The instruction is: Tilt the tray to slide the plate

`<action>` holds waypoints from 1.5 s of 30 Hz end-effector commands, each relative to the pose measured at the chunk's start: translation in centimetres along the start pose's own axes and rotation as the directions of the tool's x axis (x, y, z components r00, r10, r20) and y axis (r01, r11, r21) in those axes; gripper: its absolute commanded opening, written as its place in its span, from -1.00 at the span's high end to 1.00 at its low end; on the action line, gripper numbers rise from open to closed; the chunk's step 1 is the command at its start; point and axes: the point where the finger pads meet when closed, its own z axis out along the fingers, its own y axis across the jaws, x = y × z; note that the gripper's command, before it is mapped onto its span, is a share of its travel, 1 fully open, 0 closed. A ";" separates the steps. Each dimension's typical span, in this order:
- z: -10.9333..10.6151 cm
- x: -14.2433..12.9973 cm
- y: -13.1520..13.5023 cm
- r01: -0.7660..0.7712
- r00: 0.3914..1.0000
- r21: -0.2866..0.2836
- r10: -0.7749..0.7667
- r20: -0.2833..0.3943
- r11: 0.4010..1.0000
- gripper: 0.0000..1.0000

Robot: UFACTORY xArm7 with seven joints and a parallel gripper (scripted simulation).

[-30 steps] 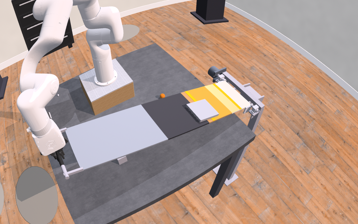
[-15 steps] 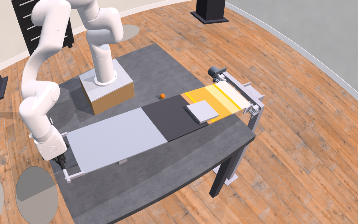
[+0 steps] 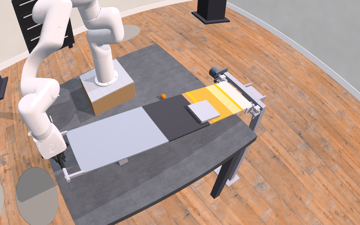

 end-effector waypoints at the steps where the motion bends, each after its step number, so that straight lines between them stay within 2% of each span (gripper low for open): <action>1: -0.3 -0.1 -0.1 0.000 1.000 0.003 0.000 0.004 1.000 1.00; 7: -0.3 -0.1 -0.1 0.000 1.000 0.003 0.000 0.004 1.000 1.00; 9: -2.4 -0.1 0.4 0.000 1.000 0.003 0.000 0.004 1.000 1.00; 12: -7.4 -0.1 1.7 0.000 1.000 0.003 0.000 0.004 1.000 1.00; 13: -7.9 -0.1 1.8 0.000 1.000 0.003 0.000 0.004 1.000 1.00; 14: -7.4 -0.1 1.7 0.000 1.000 0.003 0.000 0.004 1.000 1.00; 17: -2.4 -0.1 0.4 0.000 1.000 0.003 0.000 0.004 1.000 1.00; 18: -1.0 -0.1 0.1 0.000 1.000 0.003 0.000 0.004 1.000 1.00; 19: -0.5 -0.1 0.0 0.000 1.000 0.003 0.000 0.004 1.000 1.00; 24: -0.5 -0.1 0.0 0.000 1.000 0.003 0.000 0.004 1.000 1.00; 25: 0.2 -0.1 -0.2 0.000 1.000 0.003 0.000 0.004 1.000 1.00; 45: -1.6 -0.1 0.2 0.000 1.000 0.003 0.000 0.004 1.000 1.00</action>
